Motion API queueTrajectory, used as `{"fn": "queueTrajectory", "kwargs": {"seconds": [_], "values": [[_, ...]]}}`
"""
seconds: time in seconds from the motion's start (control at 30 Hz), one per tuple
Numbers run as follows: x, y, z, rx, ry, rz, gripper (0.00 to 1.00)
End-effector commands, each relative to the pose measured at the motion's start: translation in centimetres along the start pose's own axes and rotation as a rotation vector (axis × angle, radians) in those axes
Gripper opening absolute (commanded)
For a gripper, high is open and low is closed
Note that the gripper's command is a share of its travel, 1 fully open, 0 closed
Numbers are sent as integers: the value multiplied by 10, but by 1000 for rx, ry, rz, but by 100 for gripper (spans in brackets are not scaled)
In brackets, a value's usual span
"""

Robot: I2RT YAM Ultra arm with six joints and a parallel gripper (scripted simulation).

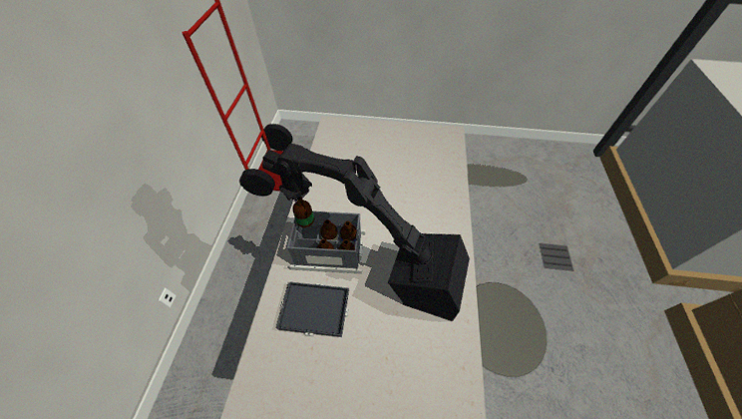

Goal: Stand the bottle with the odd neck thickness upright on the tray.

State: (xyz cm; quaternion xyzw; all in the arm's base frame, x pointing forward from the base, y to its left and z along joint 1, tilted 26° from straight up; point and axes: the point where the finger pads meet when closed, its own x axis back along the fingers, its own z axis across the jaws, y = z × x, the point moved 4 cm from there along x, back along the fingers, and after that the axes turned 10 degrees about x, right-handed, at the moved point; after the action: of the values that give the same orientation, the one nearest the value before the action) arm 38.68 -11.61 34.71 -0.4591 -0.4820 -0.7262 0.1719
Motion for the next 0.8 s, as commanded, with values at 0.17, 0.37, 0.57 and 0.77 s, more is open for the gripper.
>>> {"fn": "queueTrajectory", "kwargs": {"seconds": [0.17, 0.37, 0.57, 0.77], "values": [[21, 8, -4, -4, 2, -47, 0], [22, 10, -4, -5, 4, -56, 0], [27, 10, -4, -5, 7, -66, 0], [27, 10, -4, -5, 7, -66, 0]]}}
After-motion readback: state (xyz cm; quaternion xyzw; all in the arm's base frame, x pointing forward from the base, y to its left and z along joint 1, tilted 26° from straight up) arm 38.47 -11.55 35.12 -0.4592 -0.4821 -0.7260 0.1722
